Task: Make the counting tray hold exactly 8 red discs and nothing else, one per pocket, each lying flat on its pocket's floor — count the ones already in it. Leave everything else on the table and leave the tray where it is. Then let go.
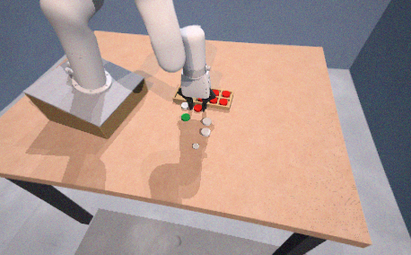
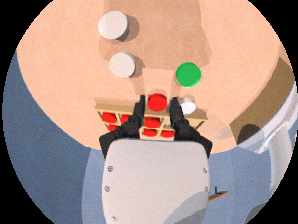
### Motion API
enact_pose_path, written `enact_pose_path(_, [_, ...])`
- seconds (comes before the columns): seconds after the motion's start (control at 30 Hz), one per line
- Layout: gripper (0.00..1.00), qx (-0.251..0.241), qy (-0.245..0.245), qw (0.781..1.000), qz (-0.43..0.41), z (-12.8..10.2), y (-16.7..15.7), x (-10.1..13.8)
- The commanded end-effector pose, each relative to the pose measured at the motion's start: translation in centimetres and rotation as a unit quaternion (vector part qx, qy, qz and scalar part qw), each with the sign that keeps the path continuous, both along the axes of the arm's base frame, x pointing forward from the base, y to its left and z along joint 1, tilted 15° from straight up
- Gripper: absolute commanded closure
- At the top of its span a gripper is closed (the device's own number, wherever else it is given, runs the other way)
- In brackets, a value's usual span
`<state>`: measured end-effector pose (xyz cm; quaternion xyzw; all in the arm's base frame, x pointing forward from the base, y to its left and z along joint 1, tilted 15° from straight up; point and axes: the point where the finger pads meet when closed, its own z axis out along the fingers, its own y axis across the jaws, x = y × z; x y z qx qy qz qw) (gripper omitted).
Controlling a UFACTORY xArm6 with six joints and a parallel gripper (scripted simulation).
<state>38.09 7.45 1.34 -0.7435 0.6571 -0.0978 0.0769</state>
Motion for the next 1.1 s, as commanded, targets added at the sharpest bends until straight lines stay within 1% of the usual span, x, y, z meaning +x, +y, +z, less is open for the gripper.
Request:
enact_pose_path(0.0, [0.53,0.001,-0.003,1.0,0.0,0.15,0.03,0.18])
enact_pose_path(0.03, [1.0,0.001,-0.003,1.0,0.0,0.15,0.03,0.18])
enact_pose_path(1.07, [1.0,0.001,-0.003,1.0,0.0,0.15,0.03,0.18])
